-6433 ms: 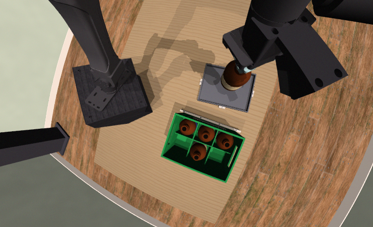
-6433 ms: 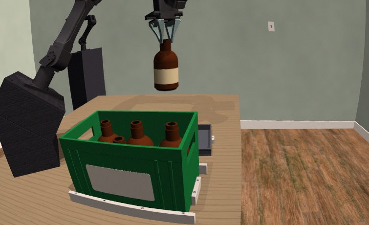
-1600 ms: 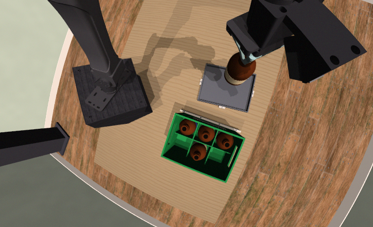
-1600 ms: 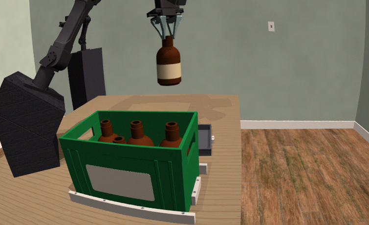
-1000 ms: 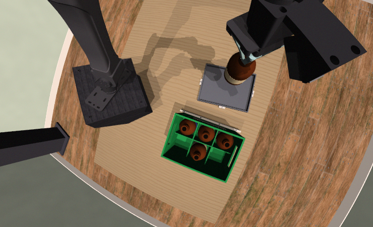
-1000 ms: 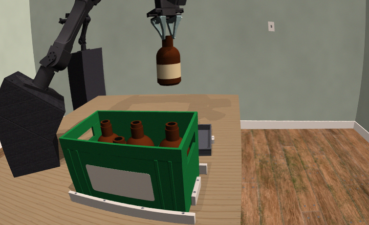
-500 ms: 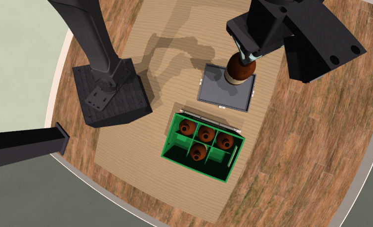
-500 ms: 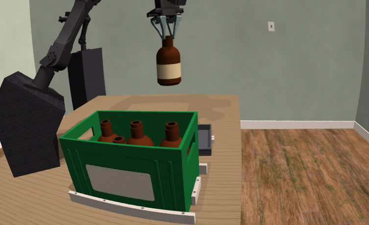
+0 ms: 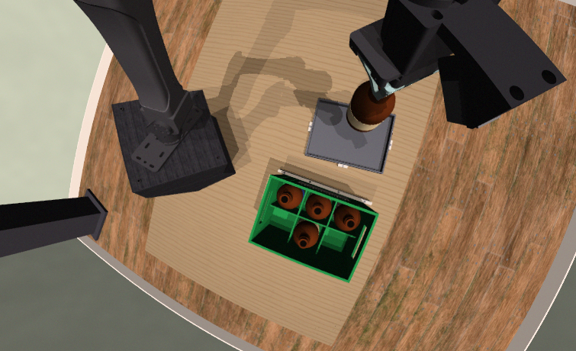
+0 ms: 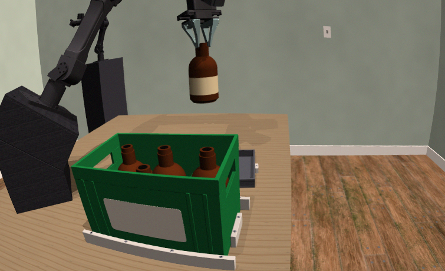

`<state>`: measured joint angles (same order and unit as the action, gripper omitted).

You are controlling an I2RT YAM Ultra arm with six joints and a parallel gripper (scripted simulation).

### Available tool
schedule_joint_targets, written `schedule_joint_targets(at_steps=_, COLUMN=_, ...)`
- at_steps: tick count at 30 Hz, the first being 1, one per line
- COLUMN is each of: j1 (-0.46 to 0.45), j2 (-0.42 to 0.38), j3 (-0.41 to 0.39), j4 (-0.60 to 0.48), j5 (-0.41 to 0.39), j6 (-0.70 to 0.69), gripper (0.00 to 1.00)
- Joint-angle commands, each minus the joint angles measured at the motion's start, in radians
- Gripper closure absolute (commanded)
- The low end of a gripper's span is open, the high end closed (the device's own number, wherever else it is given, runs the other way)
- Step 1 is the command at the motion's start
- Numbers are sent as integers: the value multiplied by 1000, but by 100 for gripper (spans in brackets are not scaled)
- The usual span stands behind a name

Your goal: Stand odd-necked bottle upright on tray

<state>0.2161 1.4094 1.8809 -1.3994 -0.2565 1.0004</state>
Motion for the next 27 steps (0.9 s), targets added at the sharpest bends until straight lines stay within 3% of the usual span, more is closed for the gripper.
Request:
schedule_joint_targets(at_steps=1, j1=-5, j2=-16, j3=39, j4=8, j5=19, j6=4, gripper=100)
schedule_joint_targets(at_steps=15, j1=-7, j2=-30, j3=27, j4=25, j5=19, j6=3, gripper=100)
schedule_joint_targets(at_steps=17, j1=-9, j2=-28, j3=-17, j4=29, j5=19, j6=1, gripper=100)
schedule_joint_targets(at_steps=23, j1=-13, j2=-32, j3=-38, j4=46, j5=18, j6=-1, gripper=100)
schedule_joint_targets(at_steps=27, j1=-13, j2=-37, j3=-7, j4=53, j5=19, j6=-1, gripper=100)
